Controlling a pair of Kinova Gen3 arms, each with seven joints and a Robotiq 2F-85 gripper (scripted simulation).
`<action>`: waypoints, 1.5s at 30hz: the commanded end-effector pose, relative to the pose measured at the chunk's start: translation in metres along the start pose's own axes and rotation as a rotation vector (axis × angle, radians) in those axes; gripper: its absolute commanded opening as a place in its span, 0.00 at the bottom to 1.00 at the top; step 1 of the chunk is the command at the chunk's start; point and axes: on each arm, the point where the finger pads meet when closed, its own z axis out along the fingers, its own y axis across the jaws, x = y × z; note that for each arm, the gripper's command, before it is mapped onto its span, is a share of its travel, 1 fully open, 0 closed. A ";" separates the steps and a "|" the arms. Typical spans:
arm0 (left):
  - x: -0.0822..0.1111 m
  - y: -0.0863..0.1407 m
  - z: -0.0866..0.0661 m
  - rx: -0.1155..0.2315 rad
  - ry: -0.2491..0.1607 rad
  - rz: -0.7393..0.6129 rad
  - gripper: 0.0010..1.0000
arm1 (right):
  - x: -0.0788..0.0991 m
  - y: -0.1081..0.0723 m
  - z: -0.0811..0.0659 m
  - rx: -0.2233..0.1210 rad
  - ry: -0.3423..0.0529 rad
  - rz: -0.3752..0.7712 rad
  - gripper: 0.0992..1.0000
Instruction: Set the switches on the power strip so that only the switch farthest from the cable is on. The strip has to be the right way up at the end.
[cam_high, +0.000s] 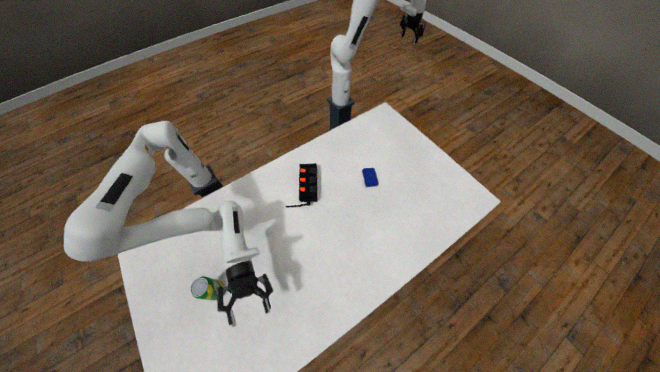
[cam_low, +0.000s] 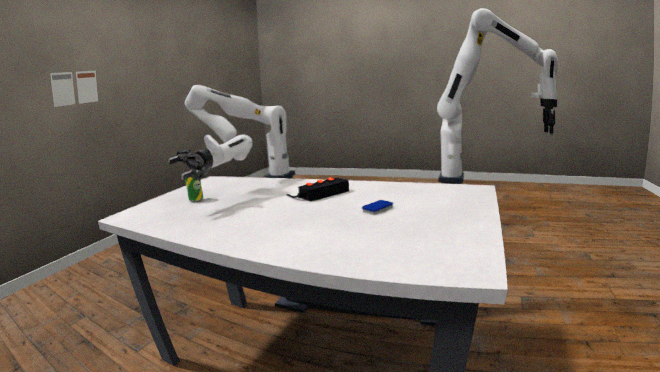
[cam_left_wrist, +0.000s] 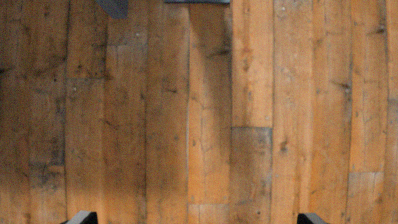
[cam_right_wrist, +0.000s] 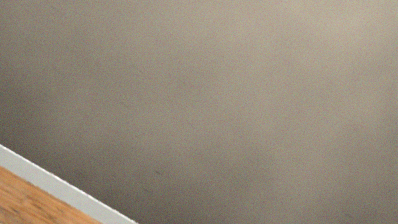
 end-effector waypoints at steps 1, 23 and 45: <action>0.000 0.000 -0.001 0.000 -0.002 0.000 1.00 | 0.008 0.005 0.007 -0.042 -0.041 -0.003 1.00; 0.000 0.000 -0.001 0.000 -0.002 0.000 1.00 | 0.057 0.000 -0.010 -0.168 -0.396 0.061 1.00; 0.000 0.000 -0.001 0.000 -0.002 0.000 1.00 | 0.122 -0.079 -0.137 0.030 -0.832 0.150 1.00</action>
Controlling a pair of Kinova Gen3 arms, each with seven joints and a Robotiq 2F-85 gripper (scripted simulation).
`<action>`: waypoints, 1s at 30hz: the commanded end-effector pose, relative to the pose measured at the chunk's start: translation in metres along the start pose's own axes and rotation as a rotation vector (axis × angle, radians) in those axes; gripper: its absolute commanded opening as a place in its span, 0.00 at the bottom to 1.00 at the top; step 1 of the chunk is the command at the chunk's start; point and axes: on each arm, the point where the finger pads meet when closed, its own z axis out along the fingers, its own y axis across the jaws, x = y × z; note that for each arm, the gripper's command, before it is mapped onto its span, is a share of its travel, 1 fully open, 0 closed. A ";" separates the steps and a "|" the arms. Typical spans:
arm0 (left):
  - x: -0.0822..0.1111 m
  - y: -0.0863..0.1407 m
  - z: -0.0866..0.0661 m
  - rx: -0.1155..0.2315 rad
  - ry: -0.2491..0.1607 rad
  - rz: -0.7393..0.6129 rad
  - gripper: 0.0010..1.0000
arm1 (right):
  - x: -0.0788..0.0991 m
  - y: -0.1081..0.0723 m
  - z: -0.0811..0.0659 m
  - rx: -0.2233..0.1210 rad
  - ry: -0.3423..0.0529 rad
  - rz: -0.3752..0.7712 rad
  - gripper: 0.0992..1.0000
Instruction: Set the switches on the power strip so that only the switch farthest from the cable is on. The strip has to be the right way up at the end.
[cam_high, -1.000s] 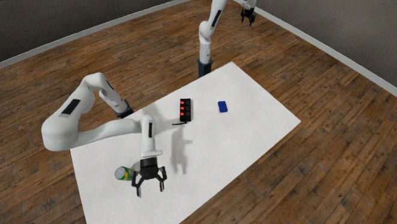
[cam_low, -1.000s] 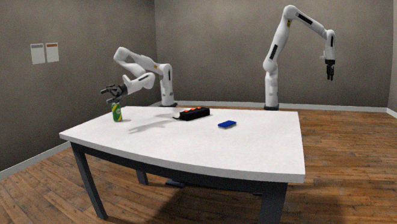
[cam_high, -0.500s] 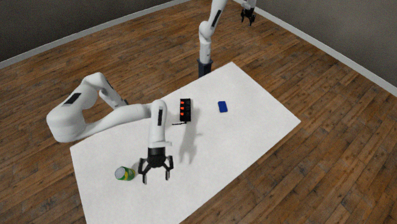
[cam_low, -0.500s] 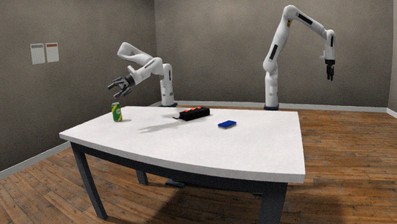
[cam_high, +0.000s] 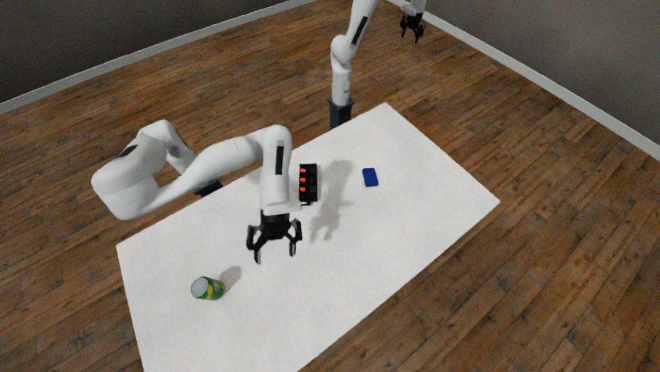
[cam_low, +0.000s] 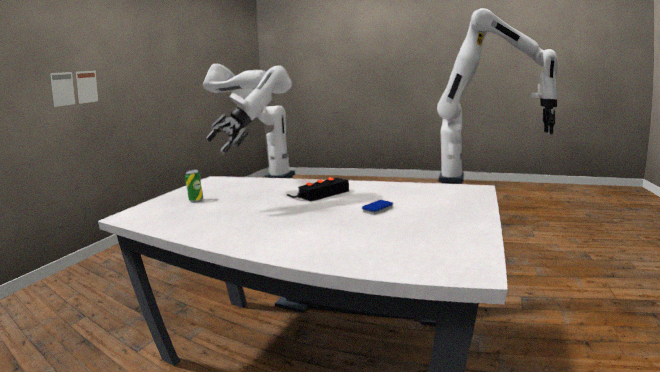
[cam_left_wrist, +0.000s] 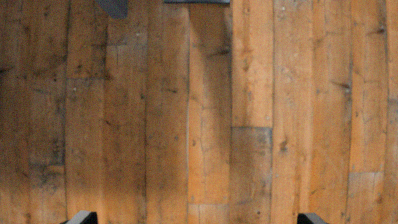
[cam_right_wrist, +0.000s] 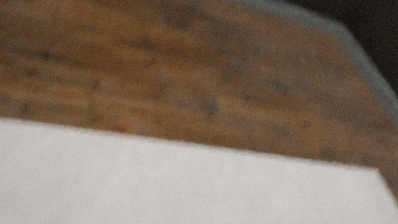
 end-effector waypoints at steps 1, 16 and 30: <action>0.000 0.000 -0.001 0.000 -0.002 0.000 1.00 | -0.011 -0.013 -0.028 0.039 -0.080 -0.003 1.00; 0.000 0.000 -0.001 0.000 -0.002 0.000 1.00 | -0.058 -0.059 -0.145 0.236 -0.318 -0.087 1.00; 0.000 0.000 -0.001 0.000 -0.002 0.000 1.00 | -0.099 -0.080 -0.255 0.416 -0.489 -0.200 1.00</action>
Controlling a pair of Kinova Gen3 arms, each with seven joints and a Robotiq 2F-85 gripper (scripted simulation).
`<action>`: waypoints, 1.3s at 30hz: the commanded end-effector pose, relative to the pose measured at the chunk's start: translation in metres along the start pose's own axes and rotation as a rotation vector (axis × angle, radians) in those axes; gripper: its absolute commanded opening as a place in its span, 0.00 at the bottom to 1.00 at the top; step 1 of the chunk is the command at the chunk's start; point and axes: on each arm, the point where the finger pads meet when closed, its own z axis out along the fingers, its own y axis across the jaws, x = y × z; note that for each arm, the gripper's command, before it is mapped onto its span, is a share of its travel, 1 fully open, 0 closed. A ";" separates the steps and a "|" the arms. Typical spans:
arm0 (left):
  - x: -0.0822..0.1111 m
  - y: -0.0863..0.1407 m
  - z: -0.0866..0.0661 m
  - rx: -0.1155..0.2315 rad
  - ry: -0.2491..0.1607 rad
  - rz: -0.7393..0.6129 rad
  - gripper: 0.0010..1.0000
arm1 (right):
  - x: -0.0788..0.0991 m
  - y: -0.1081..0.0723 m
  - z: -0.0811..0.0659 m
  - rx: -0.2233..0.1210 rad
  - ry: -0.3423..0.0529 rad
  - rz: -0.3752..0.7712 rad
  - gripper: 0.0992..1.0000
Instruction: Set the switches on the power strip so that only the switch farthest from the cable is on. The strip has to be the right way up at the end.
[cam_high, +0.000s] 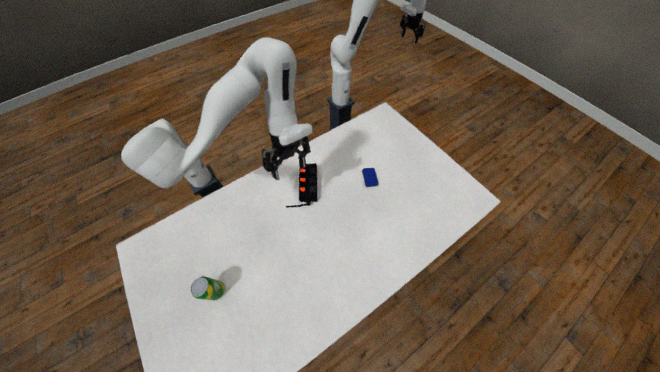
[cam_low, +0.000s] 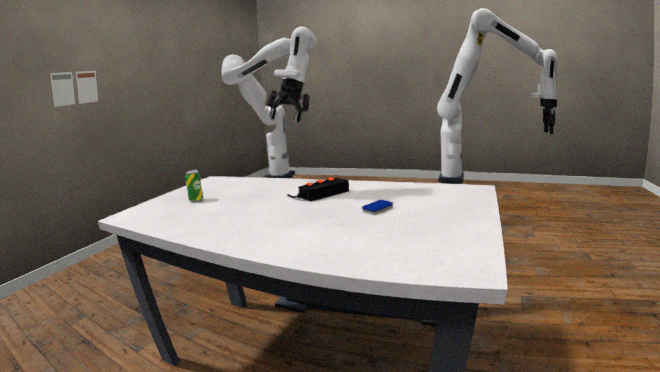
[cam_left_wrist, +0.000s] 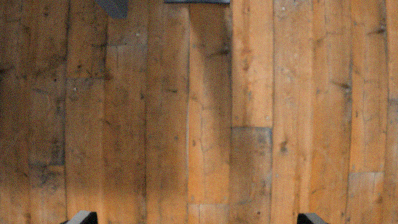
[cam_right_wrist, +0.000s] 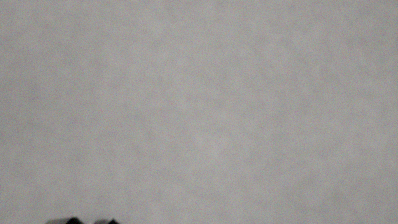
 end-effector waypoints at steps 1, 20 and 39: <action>0.000 0.000 -0.001 0.000 -0.002 0.000 1.00 | -0.027 -0.020 -0.025 0.057 -0.059 -0.042 1.00; 0.000 0.000 -0.001 0.000 -0.002 0.000 1.00 | -0.098 -0.059 -0.093 0.199 -0.202 -0.177 1.00; 0.000 0.000 -0.001 0.000 -0.002 0.000 1.00 | -0.109 -0.064 -0.103 0.218 -0.221 -0.198 1.00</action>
